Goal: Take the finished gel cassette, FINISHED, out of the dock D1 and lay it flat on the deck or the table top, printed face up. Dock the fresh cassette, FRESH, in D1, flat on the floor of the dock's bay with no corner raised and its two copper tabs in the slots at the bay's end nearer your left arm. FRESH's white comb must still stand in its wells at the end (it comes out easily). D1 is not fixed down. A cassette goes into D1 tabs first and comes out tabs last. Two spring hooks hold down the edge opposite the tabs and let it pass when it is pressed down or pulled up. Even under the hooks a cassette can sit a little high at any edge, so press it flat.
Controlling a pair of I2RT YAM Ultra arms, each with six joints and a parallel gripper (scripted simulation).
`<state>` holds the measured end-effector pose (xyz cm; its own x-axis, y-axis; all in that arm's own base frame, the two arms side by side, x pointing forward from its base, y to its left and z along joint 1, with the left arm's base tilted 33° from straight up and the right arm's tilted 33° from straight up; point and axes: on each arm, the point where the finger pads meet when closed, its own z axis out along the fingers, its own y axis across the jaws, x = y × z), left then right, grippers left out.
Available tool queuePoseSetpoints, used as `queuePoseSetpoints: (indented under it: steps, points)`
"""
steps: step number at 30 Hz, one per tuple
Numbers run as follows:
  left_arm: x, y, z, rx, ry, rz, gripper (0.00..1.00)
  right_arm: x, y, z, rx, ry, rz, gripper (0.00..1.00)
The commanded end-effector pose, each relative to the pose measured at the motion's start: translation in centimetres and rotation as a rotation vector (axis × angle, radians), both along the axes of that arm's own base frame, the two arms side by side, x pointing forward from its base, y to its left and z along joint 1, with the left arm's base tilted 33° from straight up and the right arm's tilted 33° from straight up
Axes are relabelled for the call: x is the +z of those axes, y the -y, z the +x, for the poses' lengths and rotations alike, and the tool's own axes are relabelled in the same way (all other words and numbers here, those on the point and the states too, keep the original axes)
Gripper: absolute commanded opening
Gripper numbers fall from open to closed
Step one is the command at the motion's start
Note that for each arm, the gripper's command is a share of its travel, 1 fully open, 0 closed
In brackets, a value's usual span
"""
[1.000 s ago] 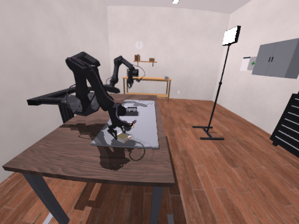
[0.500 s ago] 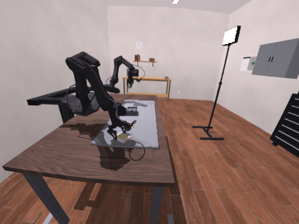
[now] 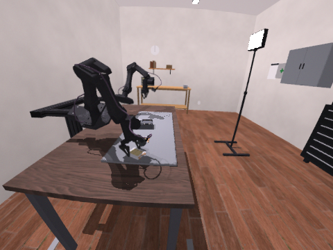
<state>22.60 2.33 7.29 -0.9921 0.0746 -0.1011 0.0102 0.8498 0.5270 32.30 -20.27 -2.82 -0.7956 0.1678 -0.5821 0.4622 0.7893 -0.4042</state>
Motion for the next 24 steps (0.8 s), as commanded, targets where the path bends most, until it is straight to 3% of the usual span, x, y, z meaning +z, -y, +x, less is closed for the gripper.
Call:
queuePoseSetpoints:
  steps: [1,24]
  points:
    - [0.92,0.39,0.48,0.006,0.034,-0.023,1.0,0.23,-0.03,0.19,0.003,0.007,-0.003,0.98]
    - [0.92,0.39,0.48,0.006,0.034,-0.023,1.0,0.51,-0.26,0.03,0.003,0.007,-0.003,0.98]
